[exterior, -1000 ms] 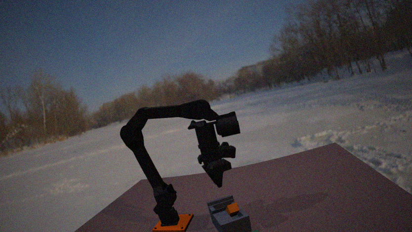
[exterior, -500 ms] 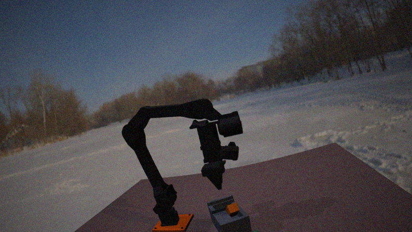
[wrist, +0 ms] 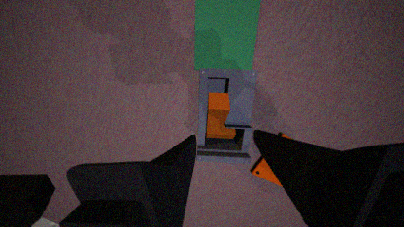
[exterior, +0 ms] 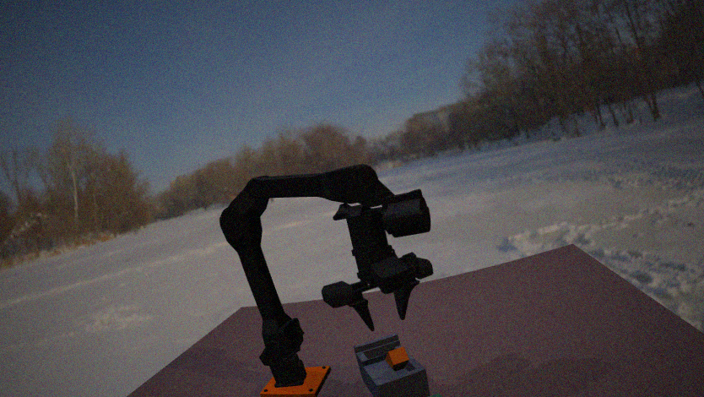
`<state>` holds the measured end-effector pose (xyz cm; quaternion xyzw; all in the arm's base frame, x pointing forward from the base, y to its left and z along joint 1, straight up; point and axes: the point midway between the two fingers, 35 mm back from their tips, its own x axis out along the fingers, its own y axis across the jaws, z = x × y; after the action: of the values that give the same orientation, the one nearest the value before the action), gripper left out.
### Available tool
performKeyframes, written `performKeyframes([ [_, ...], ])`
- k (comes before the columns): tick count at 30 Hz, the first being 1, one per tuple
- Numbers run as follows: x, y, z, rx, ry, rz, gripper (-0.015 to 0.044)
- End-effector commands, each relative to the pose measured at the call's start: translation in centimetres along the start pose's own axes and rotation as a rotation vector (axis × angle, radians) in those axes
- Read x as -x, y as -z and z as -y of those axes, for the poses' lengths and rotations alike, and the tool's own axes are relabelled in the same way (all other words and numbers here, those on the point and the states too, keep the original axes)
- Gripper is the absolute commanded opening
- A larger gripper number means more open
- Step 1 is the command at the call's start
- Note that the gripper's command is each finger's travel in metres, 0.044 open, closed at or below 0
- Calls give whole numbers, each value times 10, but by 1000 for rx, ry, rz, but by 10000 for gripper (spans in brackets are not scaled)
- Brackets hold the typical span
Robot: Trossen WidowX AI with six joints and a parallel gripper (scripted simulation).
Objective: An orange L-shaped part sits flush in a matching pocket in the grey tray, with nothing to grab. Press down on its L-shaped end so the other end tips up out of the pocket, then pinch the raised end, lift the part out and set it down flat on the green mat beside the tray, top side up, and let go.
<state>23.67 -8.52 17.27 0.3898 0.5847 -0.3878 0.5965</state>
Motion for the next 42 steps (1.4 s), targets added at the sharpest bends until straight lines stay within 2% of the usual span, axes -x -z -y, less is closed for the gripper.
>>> performKeyframes([
  [1,1,-7,0,-134,-3,2,280],
  [11,-29,-8,-1,-134,-3,2,280],
  [42,-74,-8,-1,-134,-3,2,280],
])
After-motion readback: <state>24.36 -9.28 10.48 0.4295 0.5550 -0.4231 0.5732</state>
